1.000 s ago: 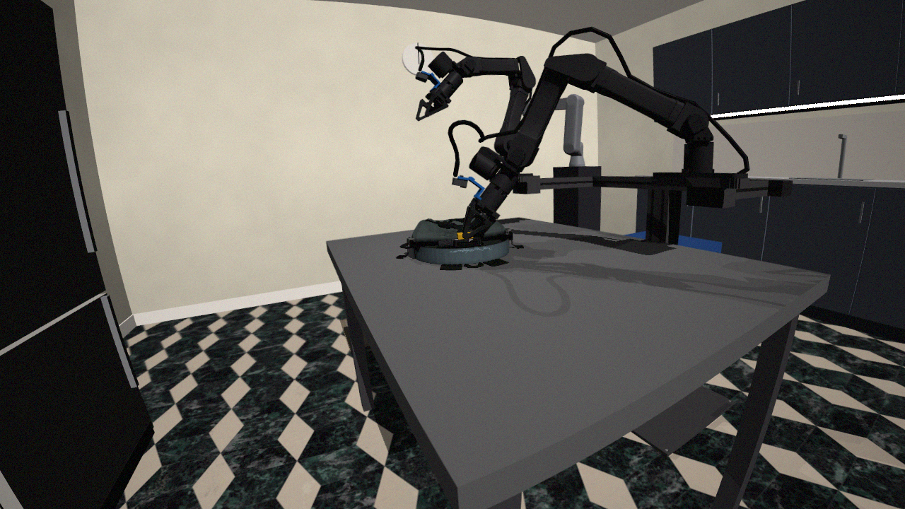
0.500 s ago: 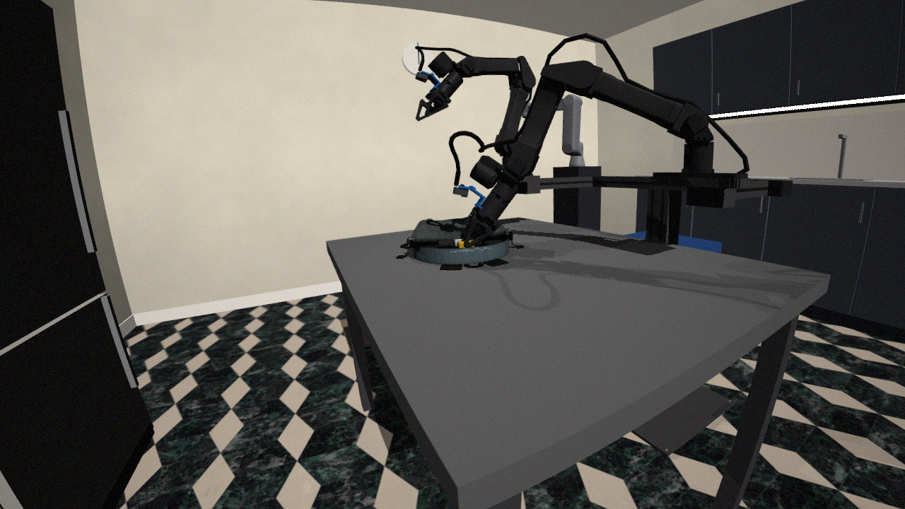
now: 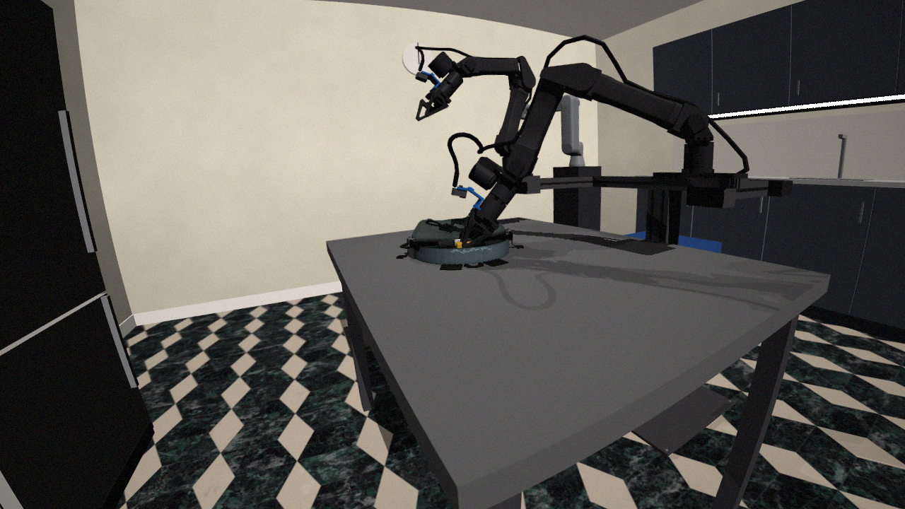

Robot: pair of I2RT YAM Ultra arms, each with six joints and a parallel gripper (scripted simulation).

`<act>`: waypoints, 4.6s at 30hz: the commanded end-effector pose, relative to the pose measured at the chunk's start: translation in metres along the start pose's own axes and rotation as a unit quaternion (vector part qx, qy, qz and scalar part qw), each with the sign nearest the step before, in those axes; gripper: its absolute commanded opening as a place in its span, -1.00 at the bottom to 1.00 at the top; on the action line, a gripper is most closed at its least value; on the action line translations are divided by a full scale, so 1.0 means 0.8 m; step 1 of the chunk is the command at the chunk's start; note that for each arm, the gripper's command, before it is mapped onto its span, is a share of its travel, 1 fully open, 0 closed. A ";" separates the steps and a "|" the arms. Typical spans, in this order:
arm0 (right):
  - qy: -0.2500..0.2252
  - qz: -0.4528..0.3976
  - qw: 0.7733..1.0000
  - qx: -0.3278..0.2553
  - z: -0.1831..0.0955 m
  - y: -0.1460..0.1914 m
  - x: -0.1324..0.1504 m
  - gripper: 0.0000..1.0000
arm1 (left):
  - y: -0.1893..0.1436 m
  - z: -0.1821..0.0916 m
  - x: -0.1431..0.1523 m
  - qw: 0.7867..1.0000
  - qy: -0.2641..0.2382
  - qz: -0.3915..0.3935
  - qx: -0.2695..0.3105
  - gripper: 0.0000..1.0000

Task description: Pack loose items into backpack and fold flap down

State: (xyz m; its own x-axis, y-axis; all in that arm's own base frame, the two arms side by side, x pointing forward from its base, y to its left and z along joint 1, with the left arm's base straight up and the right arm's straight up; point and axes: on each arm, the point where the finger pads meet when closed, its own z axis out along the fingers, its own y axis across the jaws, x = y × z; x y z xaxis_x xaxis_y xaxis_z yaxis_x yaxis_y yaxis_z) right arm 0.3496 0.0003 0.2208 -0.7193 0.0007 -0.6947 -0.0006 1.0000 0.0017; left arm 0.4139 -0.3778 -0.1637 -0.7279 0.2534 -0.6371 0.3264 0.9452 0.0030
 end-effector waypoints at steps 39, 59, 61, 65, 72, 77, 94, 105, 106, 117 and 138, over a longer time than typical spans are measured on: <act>-0.009 0.000 1.000 0.001 -0.004 0.000 -0.006 0.80 | 0.003 0.014 0.025 1.000 0.008 0.003 0.000 -0.64; -0.009 0.000 1.000 0.001 -0.004 0.000 -0.006 0.80 | 0.001 0.000 0.016 1.000 0.002 0.001 0.002 -0.64; -0.009 0.000 1.000 0.001 -0.004 0.000 -0.006 0.80 | 0.002 0.001 0.021 1.000 0.004 0.002 0.001 -0.64; -0.009 0.000 1.000 0.001 -0.004 0.000 -0.006 0.80 | -0.003 0.014 0.005 1.000 -0.004 -0.001 0.004 -0.64; -0.009 0.000 1.000 0.001 -0.004 0.000 -0.006 0.80 | -0.002 0.005 0.013 1.000 -0.008 0.001 0.005 -0.64; -0.009 0.000 1.000 0.001 -0.004 0.000 -0.006 0.80 | -0.006 0.002 0.007 1.000 -0.015 -0.001 0.008 -0.64; -0.009 0.000 1.000 0.001 -0.004 0.000 -0.006 0.80 | -0.003 0.002 -0.004 1.000 -0.022 -0.007 0.008 -0.21; -0.009 0.000 1.000 0.001 -0.004 0.000 -0.006 0.80 | -0.002 -0.019 -0.011 1.000 -0.015 -0.004 0.006 -0.21; -0.009 0.000 1.000 0.001 -0.004 0.000 -0.006 0.80 | -0.002 -0.020 -0.012 1.000 -0.015 -0.004 0.006 -0.21; -0.009 0.000 1.000 0.001 -0.004 0.000 -0.006 0.80 | -0.001 -0.033 -0.023 1.000 -0.015 -0.004 0.006 0.64; -0.009 0.000 1.000 0.001 -0.004 0.000 -0.006 0.80 | -0.003 -0.073 -0.022 1.000 -0.021 -0.006 0.006 0.64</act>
State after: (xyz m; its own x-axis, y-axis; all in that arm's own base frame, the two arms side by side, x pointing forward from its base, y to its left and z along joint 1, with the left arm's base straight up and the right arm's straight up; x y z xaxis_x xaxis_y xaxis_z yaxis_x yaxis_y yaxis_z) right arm 0.3496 0.0003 0.2208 -0.7193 0.0007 -0.6947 -0.0006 1.0000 0.0017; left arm 0.3962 -0.3682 -0.1243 -0.7174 0.2446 -0.6524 0.3289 0.9443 -0.0077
